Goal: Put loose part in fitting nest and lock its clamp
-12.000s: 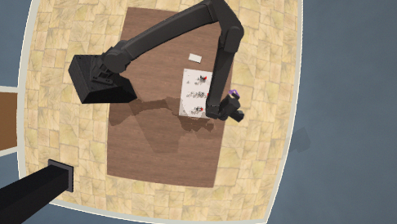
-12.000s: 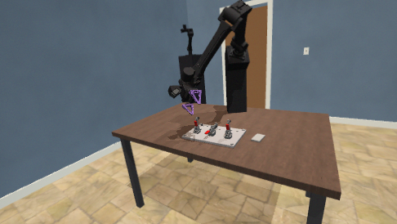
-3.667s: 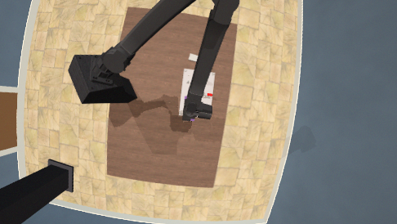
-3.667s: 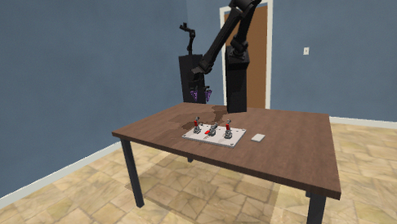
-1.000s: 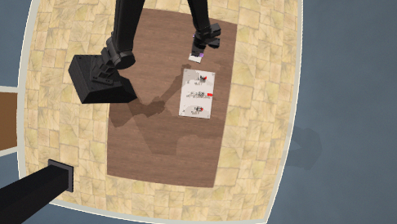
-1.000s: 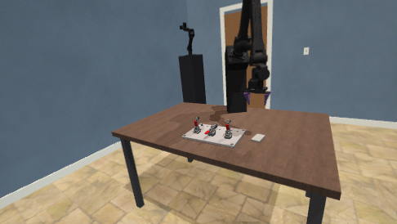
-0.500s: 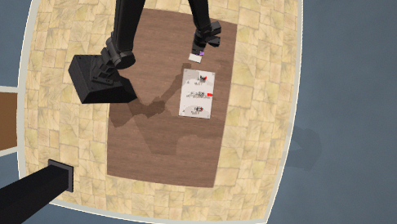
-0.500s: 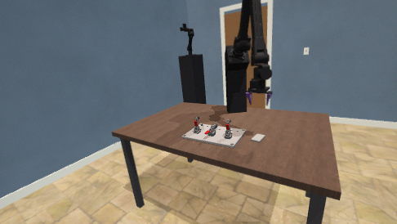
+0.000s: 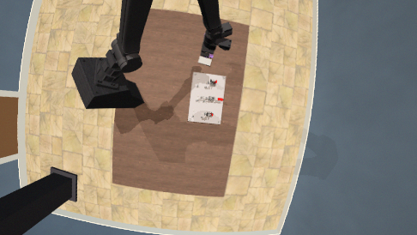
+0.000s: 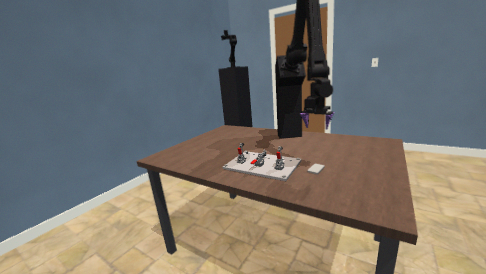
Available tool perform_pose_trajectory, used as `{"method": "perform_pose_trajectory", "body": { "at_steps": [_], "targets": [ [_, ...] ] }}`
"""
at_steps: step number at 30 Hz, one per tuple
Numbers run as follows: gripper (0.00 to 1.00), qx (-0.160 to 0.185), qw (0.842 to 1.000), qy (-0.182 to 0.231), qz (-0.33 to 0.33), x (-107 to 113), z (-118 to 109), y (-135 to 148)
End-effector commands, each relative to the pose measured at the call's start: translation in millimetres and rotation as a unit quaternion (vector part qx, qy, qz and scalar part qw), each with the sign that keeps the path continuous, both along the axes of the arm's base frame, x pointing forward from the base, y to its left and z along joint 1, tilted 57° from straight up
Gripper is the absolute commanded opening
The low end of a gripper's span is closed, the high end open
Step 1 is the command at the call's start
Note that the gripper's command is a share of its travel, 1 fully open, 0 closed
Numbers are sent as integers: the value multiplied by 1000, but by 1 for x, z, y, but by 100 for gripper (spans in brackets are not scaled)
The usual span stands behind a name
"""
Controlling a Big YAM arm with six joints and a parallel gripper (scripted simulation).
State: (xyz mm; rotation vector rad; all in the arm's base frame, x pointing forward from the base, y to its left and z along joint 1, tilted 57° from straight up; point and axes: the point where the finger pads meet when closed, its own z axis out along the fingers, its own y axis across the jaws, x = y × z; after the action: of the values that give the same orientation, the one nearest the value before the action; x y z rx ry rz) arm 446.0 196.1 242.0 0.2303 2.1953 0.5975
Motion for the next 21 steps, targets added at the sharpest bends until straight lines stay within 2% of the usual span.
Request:
{"method": "perform_pose_trajectory", "body": {
  "at_steps": [1, 21],
  "targets": [
    [92, 37, 999, 9, -23, 2, 13, 4],
    [92, 42, 999, 13, -26, 2, 13, 5]
  ]
}}
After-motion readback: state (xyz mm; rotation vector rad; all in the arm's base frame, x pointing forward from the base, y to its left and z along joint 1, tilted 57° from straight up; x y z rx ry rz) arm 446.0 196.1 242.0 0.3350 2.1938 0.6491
